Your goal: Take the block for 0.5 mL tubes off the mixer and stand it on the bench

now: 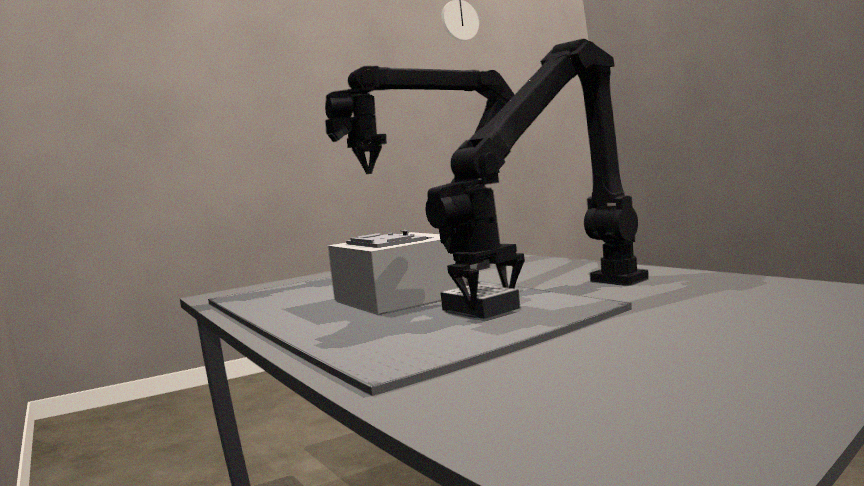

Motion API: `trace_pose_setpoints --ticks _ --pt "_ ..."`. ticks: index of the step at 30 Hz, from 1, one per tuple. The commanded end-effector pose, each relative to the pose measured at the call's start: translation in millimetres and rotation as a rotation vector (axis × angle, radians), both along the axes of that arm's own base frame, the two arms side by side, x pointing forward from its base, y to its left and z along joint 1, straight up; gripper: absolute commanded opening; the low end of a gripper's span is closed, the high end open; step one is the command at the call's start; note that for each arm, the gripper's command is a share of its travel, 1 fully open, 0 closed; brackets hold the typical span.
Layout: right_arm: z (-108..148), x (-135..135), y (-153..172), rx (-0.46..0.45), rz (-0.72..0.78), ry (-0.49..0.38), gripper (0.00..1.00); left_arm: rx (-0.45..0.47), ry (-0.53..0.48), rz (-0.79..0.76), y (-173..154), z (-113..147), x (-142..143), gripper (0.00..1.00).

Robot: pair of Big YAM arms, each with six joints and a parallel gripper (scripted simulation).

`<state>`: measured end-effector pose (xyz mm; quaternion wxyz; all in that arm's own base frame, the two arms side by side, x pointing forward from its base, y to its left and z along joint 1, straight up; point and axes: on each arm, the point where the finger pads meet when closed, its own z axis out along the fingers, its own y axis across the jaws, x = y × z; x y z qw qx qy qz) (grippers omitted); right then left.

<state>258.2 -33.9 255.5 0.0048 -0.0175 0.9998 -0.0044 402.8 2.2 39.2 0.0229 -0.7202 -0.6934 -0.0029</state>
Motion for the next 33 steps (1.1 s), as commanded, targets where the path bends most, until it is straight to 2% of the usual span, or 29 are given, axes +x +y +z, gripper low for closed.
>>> trace_pose_setpoints --ticks 1,20,33 --pt "7.4 0.8 -1.7 -0.001 0.004 -0.009 0.00 -0.008 -0.129 0.002 1.2 46.9 43.3 0.00" --pt "21.3 8.6 -2.9 -0.007 0.004 -0.046 0.00 -0.008 -0.065 0.003 0.9 24.3 15.0 0.00" --pt "26.3 11.2 -3.4 -0.009 0.003 -0.060 0.00 -0.008 -0.097 0.003 0.6 35.5 29.6 0.00"
